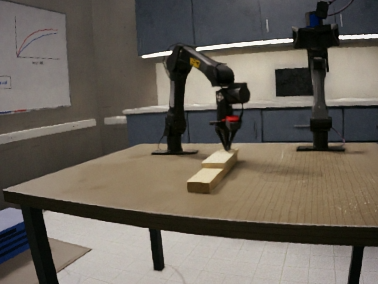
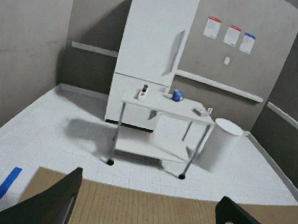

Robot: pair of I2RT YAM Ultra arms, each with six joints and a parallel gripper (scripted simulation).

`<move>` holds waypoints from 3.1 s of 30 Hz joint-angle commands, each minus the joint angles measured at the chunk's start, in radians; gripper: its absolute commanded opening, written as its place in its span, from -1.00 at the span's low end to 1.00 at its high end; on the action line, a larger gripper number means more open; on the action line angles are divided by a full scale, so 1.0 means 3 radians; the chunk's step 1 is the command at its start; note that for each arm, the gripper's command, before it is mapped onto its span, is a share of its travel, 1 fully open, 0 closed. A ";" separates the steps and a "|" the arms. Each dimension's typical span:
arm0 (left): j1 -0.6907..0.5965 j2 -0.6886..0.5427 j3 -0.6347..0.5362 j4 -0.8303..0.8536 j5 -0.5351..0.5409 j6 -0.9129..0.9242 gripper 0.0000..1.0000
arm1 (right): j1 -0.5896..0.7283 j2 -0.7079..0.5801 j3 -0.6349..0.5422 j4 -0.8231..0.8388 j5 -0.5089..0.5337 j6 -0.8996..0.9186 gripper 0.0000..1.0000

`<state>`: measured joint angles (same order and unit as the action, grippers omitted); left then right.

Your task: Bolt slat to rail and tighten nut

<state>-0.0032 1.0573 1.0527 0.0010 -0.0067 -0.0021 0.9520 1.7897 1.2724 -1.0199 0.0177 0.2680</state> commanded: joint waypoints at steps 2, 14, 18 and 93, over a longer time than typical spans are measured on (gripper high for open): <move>0.0010 -0.0041 -0.0001 0.0013 0.0022 0.0007 1.00 | 0.0033 0.0000 -0.0068 -0.0051 -0.0085 0.0418 -0.75; 0.0010 -0.0041 -0.0001 0.0013 0.0022 0.0007 1.00 | 0.0033 0.0000 -0.0069 -0.0050 -0.0084 0.1086 -0.75; 0.0010 -0.0041 -0.0001 0.0013 0.0022 0.0007 1.00 | 0.0033 0.0000 -0.0068 -0.0051 -0.0084 0.1349 -0.75; 0.0010 -0.0041 -0.0001 0.0013 0.0022 0.0007 1.00 | 0.0034 -0.0001 -0.0075 -0.0045 -0.0056 0.5577 -0.75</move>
<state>-0.0032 1.0573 1.0527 0.0010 -0.0067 -0.0021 0.9520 1.7897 1.2720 -1.0313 0.0212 1.8938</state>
